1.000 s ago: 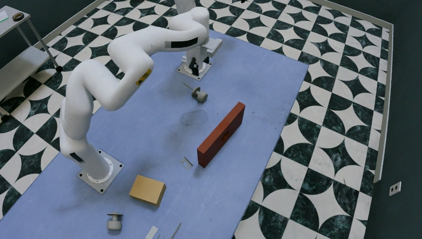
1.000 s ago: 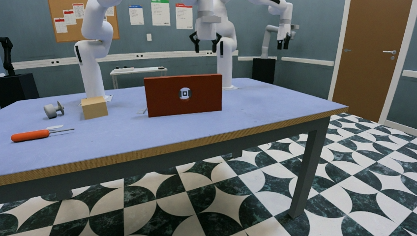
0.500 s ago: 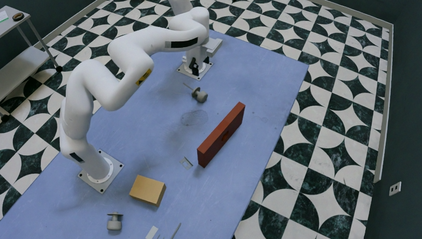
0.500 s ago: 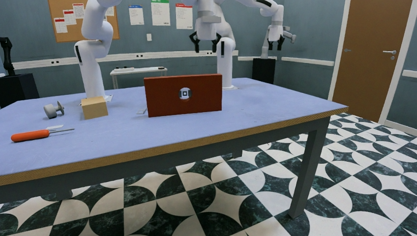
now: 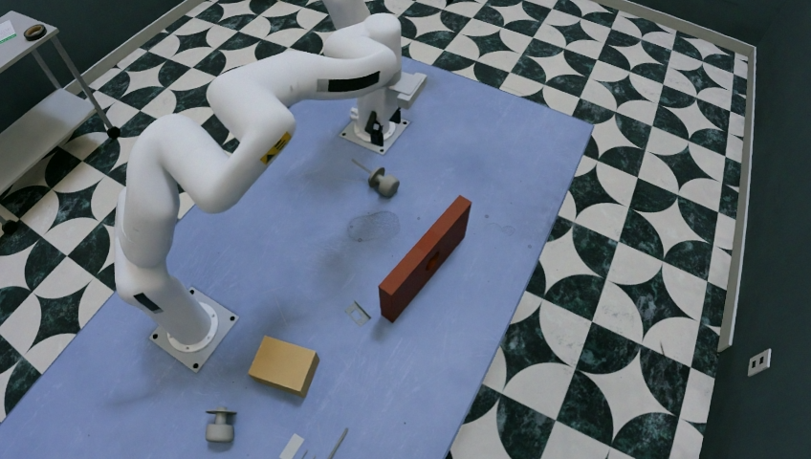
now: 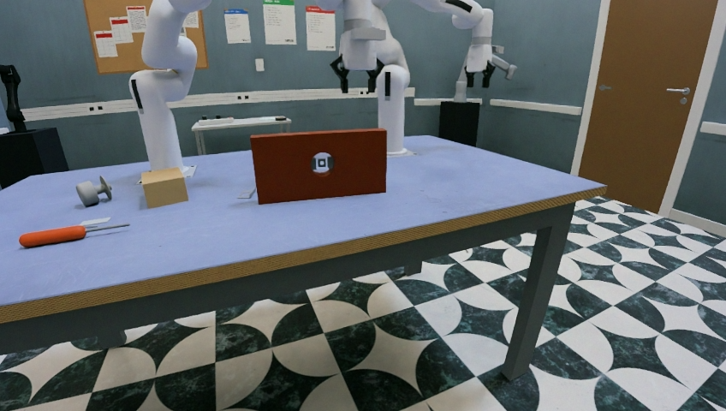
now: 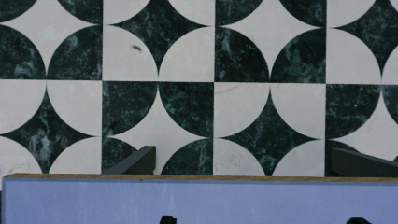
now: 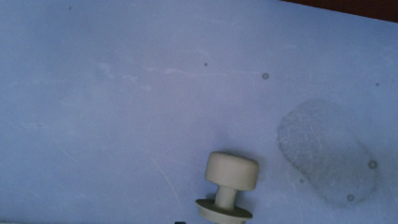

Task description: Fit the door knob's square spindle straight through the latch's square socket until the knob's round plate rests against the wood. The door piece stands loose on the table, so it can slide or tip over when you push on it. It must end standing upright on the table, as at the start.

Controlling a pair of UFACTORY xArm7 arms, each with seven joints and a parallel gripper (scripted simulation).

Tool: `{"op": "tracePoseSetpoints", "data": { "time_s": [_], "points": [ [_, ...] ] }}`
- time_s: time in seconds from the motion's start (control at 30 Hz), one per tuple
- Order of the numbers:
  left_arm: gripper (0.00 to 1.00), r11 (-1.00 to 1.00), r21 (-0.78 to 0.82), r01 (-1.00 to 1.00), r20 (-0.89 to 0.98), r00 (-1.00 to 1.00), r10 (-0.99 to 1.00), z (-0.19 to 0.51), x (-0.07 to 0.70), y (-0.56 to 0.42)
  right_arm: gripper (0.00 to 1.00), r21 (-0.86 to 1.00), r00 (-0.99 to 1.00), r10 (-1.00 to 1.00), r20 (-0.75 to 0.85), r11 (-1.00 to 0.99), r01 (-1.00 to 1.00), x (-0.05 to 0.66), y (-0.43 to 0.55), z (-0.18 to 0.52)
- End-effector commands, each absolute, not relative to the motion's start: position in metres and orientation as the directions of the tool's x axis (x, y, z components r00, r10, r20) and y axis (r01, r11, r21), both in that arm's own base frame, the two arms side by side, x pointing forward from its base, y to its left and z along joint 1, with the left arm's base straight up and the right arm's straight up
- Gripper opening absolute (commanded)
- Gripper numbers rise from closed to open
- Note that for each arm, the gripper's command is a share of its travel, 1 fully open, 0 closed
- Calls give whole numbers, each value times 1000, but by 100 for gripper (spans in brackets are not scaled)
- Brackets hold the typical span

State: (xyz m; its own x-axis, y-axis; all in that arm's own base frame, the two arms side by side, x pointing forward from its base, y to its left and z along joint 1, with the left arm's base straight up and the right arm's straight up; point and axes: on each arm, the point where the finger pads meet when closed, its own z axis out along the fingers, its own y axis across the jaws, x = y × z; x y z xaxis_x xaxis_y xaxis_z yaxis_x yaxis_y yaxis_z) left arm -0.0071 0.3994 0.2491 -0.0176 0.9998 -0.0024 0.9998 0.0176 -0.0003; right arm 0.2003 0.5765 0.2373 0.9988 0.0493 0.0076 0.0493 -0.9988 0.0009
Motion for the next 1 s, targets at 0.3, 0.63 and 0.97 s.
{"op": "tracePoseSetpoints", "data": {
  "time_s": [0.3, 0.63, 0.97],
  "points": [
    [100, 18, 0, 1000, 0, -18, 1000, 250, -7, 400, 91, 20, 896, 438, 78, -899, 437, 200, 576, 236],
    [100, 18, 0, 1000, 0, -18, 1000, 250, -7, 400, 91, 25, 878, 471, 83, -882, 471, 200, 573, 217],
    [100, 18, 0, 1000, 0, -18, 1000, 250, -7, 400, 91, 54, 702, 701, 123, -711, 701, 200, 572, 215]
  ]
}}
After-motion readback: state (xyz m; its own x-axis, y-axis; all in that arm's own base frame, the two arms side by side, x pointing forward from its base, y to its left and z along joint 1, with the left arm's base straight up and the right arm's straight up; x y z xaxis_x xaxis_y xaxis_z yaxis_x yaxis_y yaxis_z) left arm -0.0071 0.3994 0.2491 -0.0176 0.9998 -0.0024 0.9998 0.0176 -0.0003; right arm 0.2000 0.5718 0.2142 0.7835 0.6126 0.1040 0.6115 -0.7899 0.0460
